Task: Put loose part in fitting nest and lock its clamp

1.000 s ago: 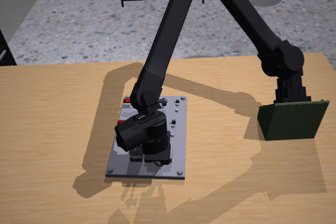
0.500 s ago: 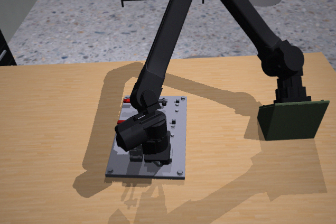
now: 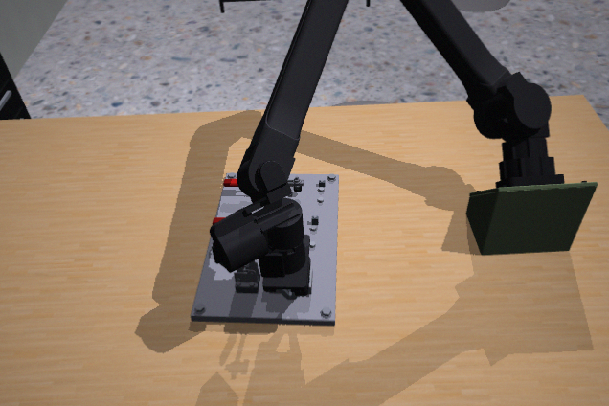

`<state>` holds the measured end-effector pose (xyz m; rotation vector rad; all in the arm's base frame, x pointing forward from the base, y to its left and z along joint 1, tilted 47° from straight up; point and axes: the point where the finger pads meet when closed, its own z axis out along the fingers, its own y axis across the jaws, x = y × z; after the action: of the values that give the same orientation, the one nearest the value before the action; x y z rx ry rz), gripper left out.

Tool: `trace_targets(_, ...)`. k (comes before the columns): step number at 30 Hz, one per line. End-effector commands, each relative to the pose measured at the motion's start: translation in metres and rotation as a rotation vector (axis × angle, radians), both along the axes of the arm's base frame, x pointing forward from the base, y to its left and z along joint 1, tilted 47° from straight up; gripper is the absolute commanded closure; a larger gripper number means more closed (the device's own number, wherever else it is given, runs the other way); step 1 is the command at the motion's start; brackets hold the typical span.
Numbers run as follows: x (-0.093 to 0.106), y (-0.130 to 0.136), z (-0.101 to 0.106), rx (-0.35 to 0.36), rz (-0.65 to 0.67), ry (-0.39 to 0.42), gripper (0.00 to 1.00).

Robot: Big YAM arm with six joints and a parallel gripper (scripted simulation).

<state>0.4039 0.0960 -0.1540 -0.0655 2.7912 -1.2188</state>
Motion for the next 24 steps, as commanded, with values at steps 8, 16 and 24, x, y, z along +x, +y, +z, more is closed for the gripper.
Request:
trace_targets(8, 0.0116, 0.0059, 0.0055, 0.020, 0.013, -0.030, 1.00)
trace_targets(16, 0.0126, 0.0065, 0.0057, 0.021, 0.012, -0.032, 1.00)
trace_targets(24, 0.0126, 0.0065, 0.0057, 0.021, 0.012, -0.032, 1.00)
